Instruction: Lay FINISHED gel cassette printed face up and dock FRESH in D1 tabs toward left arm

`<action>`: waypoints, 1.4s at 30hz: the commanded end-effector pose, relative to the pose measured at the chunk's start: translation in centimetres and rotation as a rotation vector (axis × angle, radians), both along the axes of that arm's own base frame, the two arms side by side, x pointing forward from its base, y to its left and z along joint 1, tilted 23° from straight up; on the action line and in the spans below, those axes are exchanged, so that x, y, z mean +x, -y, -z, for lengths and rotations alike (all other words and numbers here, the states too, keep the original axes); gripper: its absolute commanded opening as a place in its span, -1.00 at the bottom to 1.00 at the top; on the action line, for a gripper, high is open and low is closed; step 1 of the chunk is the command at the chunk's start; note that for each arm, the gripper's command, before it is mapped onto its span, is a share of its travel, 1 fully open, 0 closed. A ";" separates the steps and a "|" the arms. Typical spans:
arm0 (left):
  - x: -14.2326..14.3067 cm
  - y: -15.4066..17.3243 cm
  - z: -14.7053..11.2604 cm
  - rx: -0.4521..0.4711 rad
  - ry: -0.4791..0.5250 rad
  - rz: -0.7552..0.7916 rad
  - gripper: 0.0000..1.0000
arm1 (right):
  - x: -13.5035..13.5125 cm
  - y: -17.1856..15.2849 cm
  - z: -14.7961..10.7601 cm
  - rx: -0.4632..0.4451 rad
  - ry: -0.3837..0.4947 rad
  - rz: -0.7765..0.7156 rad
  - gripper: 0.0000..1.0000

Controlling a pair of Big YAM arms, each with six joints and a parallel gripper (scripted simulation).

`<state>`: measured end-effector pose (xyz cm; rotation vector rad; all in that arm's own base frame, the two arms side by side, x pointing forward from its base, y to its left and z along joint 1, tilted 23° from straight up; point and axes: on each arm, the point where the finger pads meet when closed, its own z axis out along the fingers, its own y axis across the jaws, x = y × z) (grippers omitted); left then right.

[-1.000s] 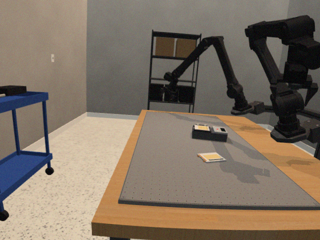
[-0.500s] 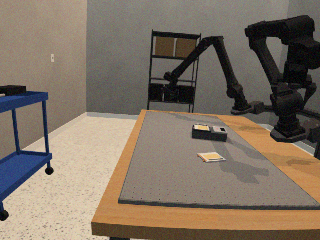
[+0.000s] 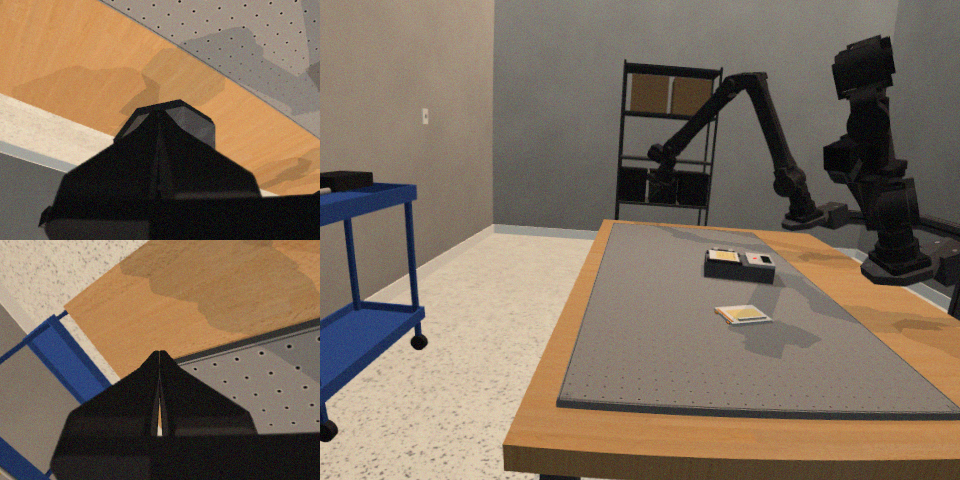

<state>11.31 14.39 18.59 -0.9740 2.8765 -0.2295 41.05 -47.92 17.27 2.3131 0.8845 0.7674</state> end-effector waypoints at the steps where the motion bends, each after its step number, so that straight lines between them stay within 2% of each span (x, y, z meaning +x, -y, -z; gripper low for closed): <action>1: 1.3 -1.4 -2.4 0.091 0.039 0.046 -1.00 | 0.0 0.2 -0.7 -0.010 0.007 0.002 -1.00; 16: 8.1 0.3 -5.0 0.232 0.139 0.327 -1.00 | 0.0 0.2 -0.7 -0.010 0.007 0.002 -1.00; 18: 8.1 0.3 -5.0 0.232 0.139 0.327 -1.00 | 0.0 0.2 -0.7 -0.010 0.007 0.002 -1.00; 21: 9.3 1.0 -5.5 0.268 0.181 0.410 -1.00 | 0.0 0.2 -0.7 -0.010 0.007 0.002 -1.00; 25: 10.9 1.9 -6.2 0.268 0.181 0.410 -1.00 | 0.0 0.2 -0.7 -0.010 0.007 0.002 -1.00; 32: 13.4 4.0 -7.6 0.320 0.261 0.545 -1.00 | 0.0 0.2 -0.7 -0.010 0.007 0.002 -1.00; 42: 14.9 5.4 -8.4 0.320 0.261 0.545 -1.00 | 0.0 0.2 -0.7 -0.010 0.007 0.002 -1.00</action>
